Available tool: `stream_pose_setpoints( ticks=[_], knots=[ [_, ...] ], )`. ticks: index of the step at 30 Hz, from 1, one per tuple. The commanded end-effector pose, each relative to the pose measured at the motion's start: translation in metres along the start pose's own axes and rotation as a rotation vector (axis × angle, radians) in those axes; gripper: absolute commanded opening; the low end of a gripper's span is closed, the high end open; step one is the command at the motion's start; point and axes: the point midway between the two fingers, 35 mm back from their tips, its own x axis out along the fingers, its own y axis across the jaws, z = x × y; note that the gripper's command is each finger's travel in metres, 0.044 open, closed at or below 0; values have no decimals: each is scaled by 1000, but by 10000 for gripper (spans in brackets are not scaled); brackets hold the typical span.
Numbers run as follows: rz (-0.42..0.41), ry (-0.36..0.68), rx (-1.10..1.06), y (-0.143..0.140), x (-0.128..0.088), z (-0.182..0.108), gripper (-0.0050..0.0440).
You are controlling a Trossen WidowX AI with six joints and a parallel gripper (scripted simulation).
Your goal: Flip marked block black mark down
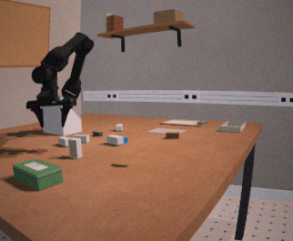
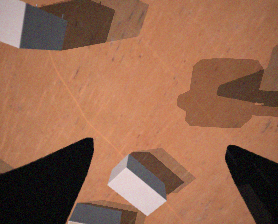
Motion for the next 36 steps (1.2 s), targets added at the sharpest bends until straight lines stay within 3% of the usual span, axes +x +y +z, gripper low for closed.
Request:
stream_pose_setpoints(
  ticks=[1,19,36],
  knots=[
    [2,-24,-12,4,-8,4,440],
    [-25,-68,-59,15,-18,3,440],
    [-109,-250,-246,62,-54,1,440]
  ],
)
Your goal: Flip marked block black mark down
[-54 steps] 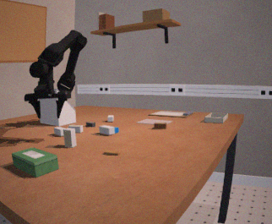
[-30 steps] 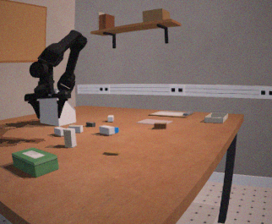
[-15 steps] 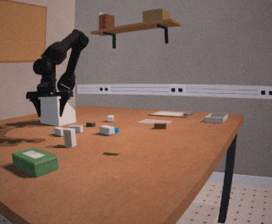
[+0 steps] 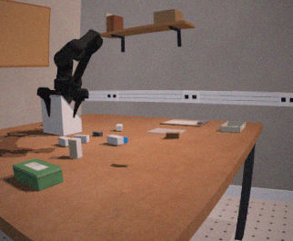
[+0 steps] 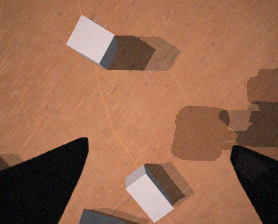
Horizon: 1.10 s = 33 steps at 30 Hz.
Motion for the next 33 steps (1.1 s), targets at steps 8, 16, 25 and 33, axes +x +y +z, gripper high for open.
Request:
stream_pose_setpoints(
  ticks=[8,16,25,33],
  knots=[
    [-83,-250,-234,61,-55,8,440],
    [-120,-419,-386,106,-89,1,440],
    [-138,-729,-642,185,-149,-35,440],
    [-105,-968,-809,236,-191,-81,440]
  ],
)
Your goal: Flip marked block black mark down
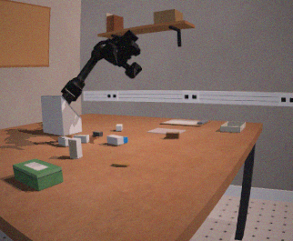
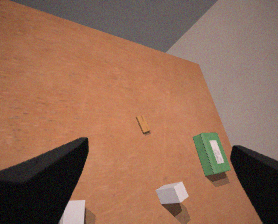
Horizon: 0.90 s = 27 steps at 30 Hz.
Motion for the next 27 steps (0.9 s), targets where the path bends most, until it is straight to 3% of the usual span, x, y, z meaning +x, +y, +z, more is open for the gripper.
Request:
stream_pose_setpoints(
  ticks=[1,4,5,9,10,13,15,20,22,27],
  knots=[
    [-7,-176,-94,30,-39,22,440],
    [7,-315,-154,54,-71,35,440],
    [7,-315,-154,54,-71,35,440],
    [36,-508,-218,85,-120,46,440],
    [36,-508,-218,85,-120,46,440],
    [65,-655,-252,105,-158,48,440],
    [65,-655,-252,105,-158,48,440],
    [127,-902,-279,131,-224,42,440],
    [151,-896,-257,134,-224,41,440],
    [260,-603,-85,141,-161,42,440]
  ],
)
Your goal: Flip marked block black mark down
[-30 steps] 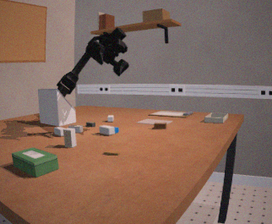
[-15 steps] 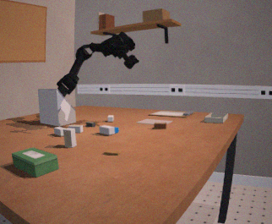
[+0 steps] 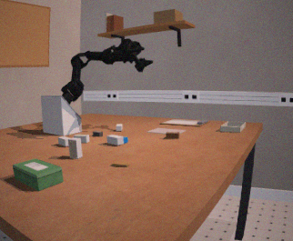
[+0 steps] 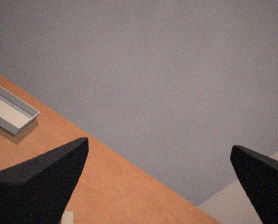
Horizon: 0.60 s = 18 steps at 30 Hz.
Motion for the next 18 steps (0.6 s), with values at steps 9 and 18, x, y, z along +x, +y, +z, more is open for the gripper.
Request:
stream_pose_setpoints(
  ticks=[9,18],
  knots=[
    [6,495,473,-3,67,-99,440],
    [-100,810,815,-7,87,-170,440]
  ],
)
